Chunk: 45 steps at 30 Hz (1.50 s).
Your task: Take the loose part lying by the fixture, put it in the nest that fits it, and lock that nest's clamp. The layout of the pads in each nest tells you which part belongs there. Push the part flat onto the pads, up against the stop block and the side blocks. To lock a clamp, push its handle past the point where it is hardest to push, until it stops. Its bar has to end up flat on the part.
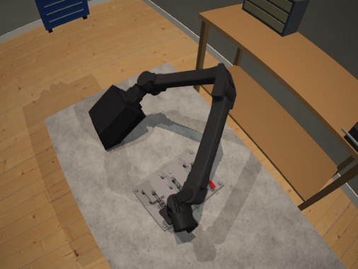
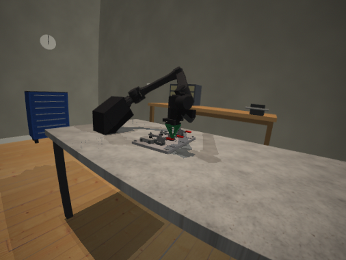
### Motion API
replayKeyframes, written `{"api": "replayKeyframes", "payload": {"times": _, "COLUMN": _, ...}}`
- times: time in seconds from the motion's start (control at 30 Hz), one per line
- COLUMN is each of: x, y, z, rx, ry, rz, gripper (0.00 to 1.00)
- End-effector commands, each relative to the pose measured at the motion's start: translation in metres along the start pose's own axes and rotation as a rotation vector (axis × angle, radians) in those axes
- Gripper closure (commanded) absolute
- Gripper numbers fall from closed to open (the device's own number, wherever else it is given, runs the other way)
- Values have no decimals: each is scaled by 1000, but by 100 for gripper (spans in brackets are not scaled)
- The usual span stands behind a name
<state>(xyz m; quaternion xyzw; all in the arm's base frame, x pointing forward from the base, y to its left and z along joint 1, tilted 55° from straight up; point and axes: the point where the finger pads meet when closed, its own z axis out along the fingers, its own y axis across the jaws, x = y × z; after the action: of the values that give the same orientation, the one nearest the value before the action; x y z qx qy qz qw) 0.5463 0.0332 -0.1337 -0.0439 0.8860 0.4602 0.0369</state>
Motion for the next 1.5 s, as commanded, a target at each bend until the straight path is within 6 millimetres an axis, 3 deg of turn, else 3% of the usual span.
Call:
{"api": "replayKeyframes", "payload": {"times": 0.0, "x": 4, "y": 0, "z": 20, "rx": -9, "ry": 24, "rz": 3, "gripper": 100}}
{"api": "replayKeyframes", "payload": {"times": 1.47, "x": 8, "y": 0, "z": 24, "rx": -11, "ry": 28, "rz": 9, "gripper": 100}}
